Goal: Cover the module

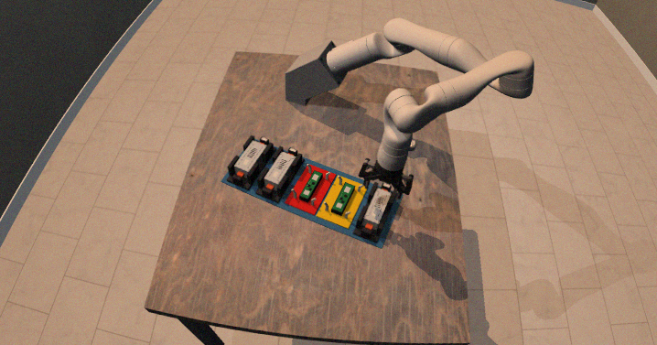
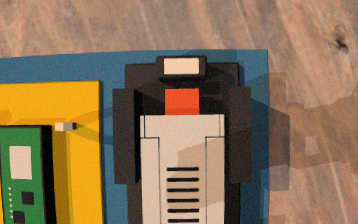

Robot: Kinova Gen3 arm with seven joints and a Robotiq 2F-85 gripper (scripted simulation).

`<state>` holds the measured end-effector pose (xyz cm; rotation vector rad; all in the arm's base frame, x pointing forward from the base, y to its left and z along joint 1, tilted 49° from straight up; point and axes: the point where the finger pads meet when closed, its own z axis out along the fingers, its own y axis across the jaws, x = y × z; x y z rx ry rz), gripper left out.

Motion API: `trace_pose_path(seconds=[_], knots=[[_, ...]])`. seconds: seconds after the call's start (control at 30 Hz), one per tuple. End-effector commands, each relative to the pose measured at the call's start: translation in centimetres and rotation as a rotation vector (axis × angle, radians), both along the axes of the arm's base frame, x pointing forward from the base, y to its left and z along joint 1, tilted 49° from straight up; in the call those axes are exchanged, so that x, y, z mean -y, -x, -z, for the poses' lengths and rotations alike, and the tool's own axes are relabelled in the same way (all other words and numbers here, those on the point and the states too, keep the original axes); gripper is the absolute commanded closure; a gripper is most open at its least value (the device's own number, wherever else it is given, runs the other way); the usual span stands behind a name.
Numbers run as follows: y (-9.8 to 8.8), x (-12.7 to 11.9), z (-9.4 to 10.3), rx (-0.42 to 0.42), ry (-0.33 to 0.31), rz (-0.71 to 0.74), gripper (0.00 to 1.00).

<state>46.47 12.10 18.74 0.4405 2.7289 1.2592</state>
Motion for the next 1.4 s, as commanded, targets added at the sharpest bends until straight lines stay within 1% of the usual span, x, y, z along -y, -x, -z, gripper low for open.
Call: trace_pose_path(seconds=[0.0,0.37,0.6,0.93,1.17,1.37], knots=[[0.0,0.1,-0.1,0.001,0.000,0.001,0.00],[-0.5,-1.4,1.3,0.001,0.000,0.001,0.00],[-0.5,-1.4,1.3,0.001,0.000,0.001,0.00],[-0.9,-2.8,2.6,0.001,0.000,0.001,0.00],[-0.9,-2.8,2.6,0.001,0.000,0.001,0.00],[-1.0,-3.3,2.9,0.001,0.000,0.001,0.00]])
